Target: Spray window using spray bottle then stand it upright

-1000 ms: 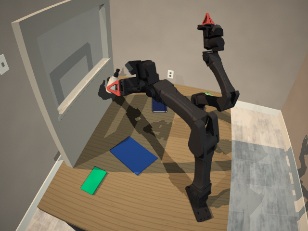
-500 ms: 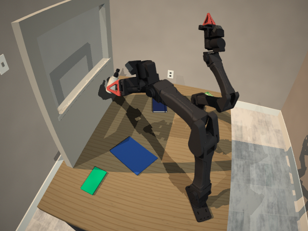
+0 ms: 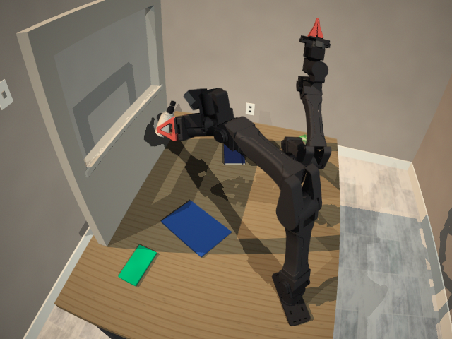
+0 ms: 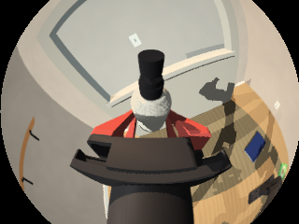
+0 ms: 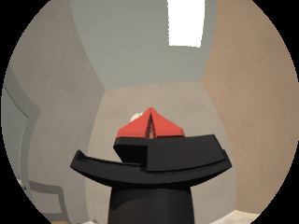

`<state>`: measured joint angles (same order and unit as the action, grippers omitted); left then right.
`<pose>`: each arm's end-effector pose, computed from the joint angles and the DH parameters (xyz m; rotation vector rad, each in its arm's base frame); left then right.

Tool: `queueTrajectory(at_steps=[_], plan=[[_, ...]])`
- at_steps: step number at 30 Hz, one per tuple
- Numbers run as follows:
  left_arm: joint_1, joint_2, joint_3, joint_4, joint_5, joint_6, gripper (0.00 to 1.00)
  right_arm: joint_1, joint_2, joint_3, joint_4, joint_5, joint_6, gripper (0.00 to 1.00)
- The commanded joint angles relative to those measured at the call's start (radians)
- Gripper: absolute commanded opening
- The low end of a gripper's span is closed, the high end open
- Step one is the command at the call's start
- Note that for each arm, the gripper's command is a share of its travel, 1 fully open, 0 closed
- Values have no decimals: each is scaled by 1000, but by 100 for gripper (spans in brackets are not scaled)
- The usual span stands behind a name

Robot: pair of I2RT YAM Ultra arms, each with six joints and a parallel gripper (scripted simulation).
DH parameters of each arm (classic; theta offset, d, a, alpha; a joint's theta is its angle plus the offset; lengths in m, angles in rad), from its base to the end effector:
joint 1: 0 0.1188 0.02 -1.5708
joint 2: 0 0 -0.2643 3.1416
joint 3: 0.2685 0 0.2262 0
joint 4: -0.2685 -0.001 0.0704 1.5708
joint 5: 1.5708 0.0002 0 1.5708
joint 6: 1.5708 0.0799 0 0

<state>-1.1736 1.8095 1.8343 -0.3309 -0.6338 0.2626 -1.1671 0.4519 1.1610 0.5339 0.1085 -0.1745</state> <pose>0.2099 -0.3755 0.4002 0.8424 1.6092 -0.0491 -0.0239 0.0364 0.5636 0.2707 0.2559 -1.3452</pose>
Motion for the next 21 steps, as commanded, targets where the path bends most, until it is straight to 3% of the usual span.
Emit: queueTrajectory(at_steps=[1, 21], plan=[[-7, -30, 37, 28, -1, 2, 0, -88, -31, 53, 39, -26, -37, 0], [-7, -30, 37, 28, -1, 2, 0, -520, -107, 161, 128, -110, -226, 0]])
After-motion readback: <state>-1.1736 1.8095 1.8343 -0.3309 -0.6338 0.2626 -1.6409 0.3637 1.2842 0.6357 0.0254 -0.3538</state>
